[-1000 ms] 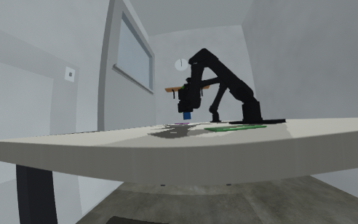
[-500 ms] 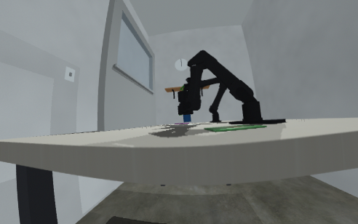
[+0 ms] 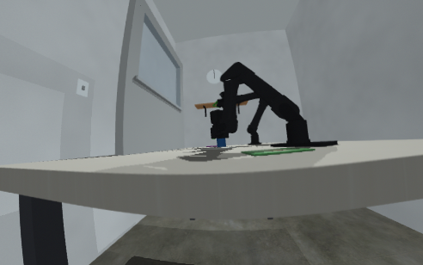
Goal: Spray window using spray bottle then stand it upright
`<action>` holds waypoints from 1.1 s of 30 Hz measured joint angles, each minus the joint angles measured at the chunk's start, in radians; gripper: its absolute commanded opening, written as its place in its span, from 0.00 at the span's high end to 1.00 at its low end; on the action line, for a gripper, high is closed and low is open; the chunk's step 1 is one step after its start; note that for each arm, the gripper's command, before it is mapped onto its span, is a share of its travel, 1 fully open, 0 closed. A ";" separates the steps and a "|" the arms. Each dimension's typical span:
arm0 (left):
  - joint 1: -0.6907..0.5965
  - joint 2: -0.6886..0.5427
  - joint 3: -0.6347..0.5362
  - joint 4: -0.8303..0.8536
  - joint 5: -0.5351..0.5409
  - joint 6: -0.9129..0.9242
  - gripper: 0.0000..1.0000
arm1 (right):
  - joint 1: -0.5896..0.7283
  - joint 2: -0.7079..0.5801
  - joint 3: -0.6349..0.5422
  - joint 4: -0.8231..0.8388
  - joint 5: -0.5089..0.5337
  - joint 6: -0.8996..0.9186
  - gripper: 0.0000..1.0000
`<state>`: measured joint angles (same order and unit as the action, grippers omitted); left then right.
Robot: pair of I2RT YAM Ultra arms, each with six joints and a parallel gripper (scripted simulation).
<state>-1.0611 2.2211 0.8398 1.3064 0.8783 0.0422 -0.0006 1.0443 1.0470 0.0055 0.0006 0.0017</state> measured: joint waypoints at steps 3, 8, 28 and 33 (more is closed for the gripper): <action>0.000 0.000 0.000 0.000 -0.001 0.004 0.04 | 0.000 0.000 0.000 0.000 0.000 0.000 1.00; 0.000 -0.003 0.000 0.021 -0.001 0.009 0.04 | 0.000 0.000 0.000 0.000 0.000 0.000 1.00; 0.037 -0.016 -0.053 0.039 0.026 0.017 0.04 | 0.000 0.000 0.000 0.000 0.000 0.000 1.00; 0.068 -0.032 -0.082 0.053 0.051 0.019 0.04 | 0.000 0.000 0.000 0.000 0.000 0.000 1.00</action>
<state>-0.9936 2.1891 0.7578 1.3598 0.9291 0.0612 -0.0006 1.0443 1.0470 0.0055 0.0006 0.0017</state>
